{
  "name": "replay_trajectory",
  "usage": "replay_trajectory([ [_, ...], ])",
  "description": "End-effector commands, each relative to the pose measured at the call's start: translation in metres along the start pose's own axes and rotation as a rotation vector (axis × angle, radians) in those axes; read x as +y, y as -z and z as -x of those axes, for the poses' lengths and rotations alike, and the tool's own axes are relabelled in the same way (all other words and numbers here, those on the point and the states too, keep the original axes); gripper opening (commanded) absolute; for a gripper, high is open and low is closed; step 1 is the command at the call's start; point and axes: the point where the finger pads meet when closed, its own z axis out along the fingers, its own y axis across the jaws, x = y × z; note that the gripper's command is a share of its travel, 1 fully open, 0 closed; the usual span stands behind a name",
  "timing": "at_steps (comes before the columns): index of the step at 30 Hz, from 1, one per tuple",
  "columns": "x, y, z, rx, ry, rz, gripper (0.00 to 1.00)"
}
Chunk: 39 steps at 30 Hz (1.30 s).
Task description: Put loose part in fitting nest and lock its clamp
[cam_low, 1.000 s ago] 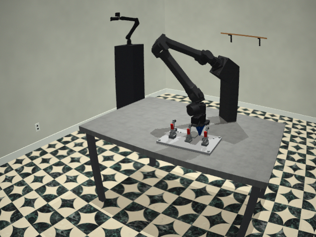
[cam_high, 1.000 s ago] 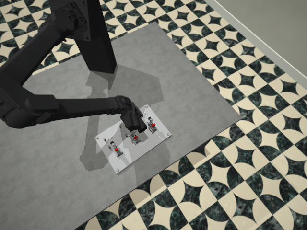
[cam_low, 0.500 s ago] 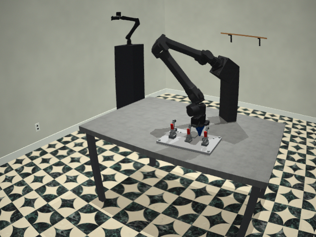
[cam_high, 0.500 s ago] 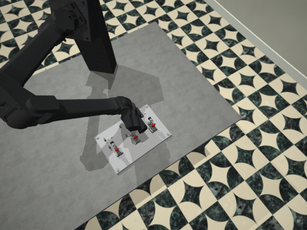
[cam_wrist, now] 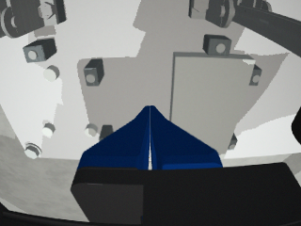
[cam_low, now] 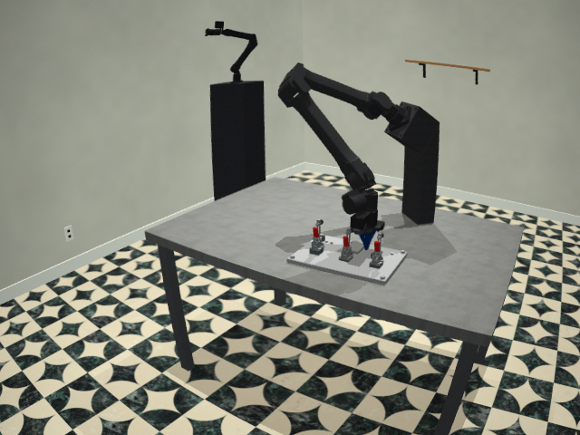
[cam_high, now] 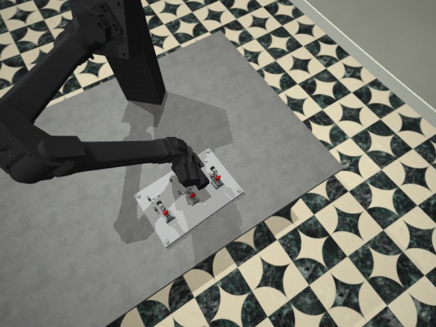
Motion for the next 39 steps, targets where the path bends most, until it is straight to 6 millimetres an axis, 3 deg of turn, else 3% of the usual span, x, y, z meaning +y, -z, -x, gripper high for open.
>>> replay_trajectory([
  [1, -0.002, -0.002, 0.001, -0.006, -0.001, -0.003, 0.00],
  [6, -0.003, -0.002, 0.001, -0.006, -0.002, -0.004, 0.00],
  [9, -0.014, 0.001, 0.004, -0.011, -0.009, -0.012, 0.00],
  [18, -0.012, 0.001, -0.010, 0.018, 0.013, 0.002, 0.00],
  [20, -0.005, 0.003, -0.009, 0.014, 0.020, 0.011, 0.00],
  [32, -0.006, 0.002, -0.005, 0.008, 0.015, 0.008, 0.00],
  [39, -0.017, 0.002, -0.005, 0.008, 0.004, -0.002, 0.00],
])
